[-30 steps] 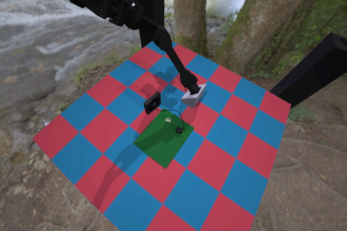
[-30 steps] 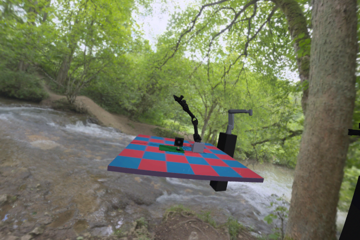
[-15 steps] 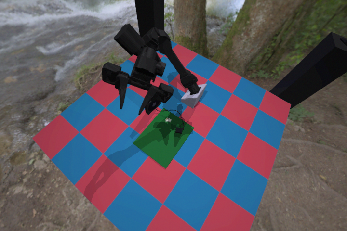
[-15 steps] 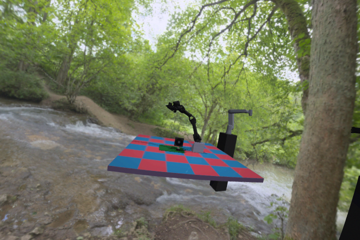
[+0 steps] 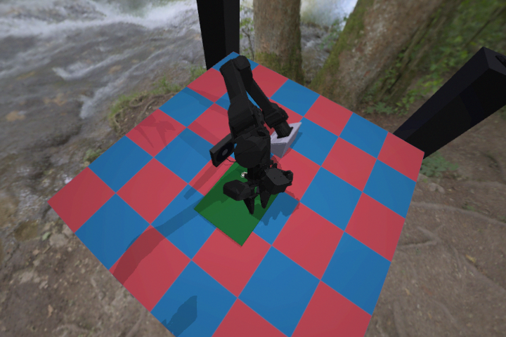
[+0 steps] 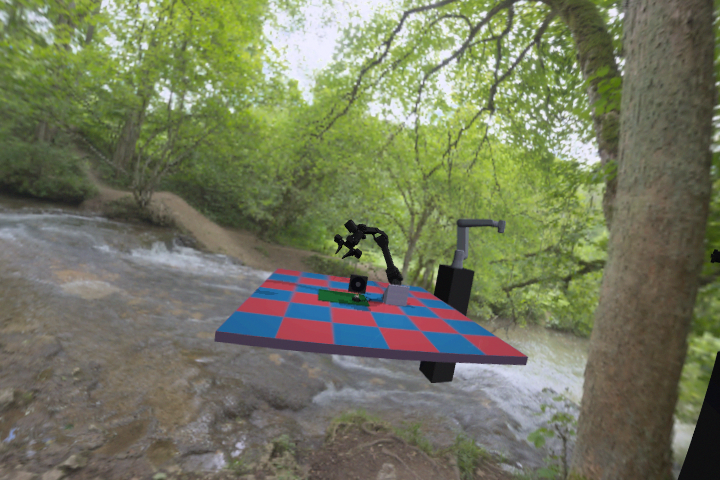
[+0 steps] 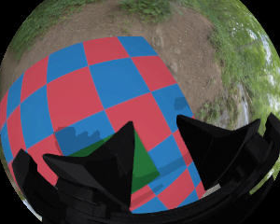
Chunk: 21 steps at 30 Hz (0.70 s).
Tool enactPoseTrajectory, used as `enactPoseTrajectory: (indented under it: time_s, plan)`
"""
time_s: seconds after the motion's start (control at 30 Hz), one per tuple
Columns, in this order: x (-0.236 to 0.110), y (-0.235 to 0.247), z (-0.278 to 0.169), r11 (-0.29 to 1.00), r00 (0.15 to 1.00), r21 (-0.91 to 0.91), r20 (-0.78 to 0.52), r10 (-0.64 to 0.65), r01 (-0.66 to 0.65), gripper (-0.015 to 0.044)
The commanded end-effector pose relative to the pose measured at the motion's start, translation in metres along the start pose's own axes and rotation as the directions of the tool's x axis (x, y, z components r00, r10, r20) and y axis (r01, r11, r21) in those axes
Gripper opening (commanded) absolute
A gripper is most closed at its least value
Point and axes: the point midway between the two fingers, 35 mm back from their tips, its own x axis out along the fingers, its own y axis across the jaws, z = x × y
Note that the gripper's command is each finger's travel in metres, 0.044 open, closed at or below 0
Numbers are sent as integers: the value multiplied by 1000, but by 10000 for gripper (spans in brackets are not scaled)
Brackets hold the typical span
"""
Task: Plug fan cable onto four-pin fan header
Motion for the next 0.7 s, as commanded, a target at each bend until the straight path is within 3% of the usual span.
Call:
enactPoseTrajectory:
  time_s: [0.0, 0.13, 0.37, 0.67]
  plan:
    - [26, 52, -25, 982, 978, -125, -166, 123, -145, 210]
    - [41, 103, -57, 918, 911, -242, -349, 220, -314, 210]
    - [38, 181, -129, 650, 679, -392, -683, 268, -651, 210]
    - [42, 190, -140, 616, 654, -399, -710, 262, -679, 210]
